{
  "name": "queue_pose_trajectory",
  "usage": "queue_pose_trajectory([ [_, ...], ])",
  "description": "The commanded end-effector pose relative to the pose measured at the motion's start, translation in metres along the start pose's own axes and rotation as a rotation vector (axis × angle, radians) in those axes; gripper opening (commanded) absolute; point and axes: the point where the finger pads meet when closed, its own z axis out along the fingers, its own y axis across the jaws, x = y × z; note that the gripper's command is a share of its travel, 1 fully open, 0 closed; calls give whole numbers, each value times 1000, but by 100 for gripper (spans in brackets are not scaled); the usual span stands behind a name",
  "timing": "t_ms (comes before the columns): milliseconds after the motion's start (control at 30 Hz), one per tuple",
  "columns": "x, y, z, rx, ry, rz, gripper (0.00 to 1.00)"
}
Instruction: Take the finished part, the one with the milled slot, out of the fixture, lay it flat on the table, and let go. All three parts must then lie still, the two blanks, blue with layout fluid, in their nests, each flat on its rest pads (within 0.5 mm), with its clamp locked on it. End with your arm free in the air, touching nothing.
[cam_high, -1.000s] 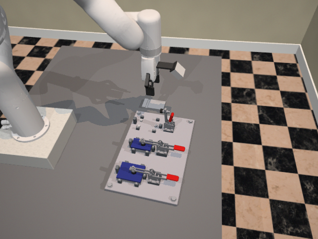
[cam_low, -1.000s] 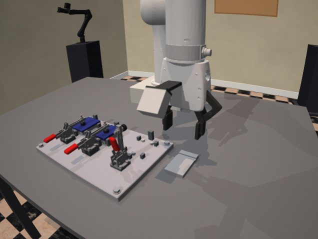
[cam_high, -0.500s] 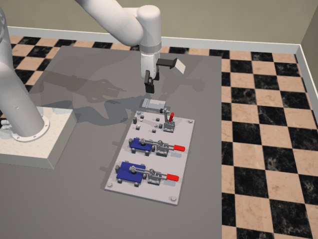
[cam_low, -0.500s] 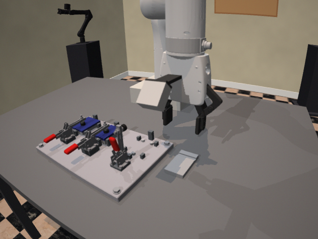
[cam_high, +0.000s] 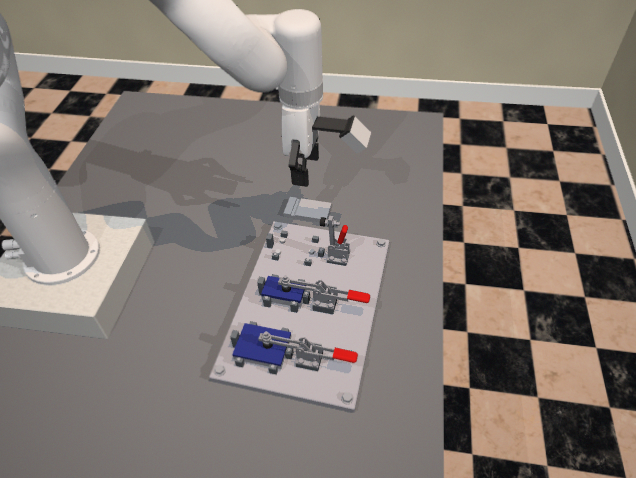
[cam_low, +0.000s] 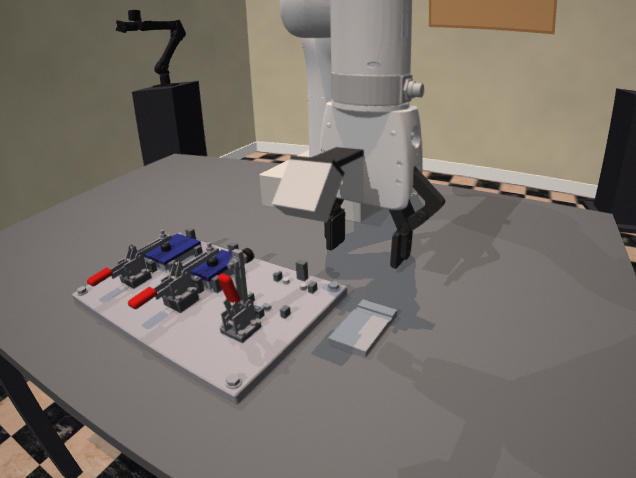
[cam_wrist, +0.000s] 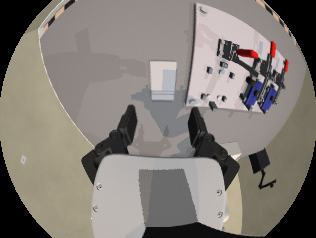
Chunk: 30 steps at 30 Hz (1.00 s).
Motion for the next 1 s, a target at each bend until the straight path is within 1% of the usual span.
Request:
queue_pose_trajectory([
  [0, 1, -1, -4, 2, 3, 0, 81],
  [200, 1, -1, -15, 2, 3, 0, 81],
  [433, 1, 0, -38, 2, 3, 0, 81],
  [500, 1, 0, -38, 2, 3, 0, 81],
  [767, 2, 0, -67, 2, 3, 0, 81],
  [967, 2, 1, -84, 2, 3, 0, 81],
])
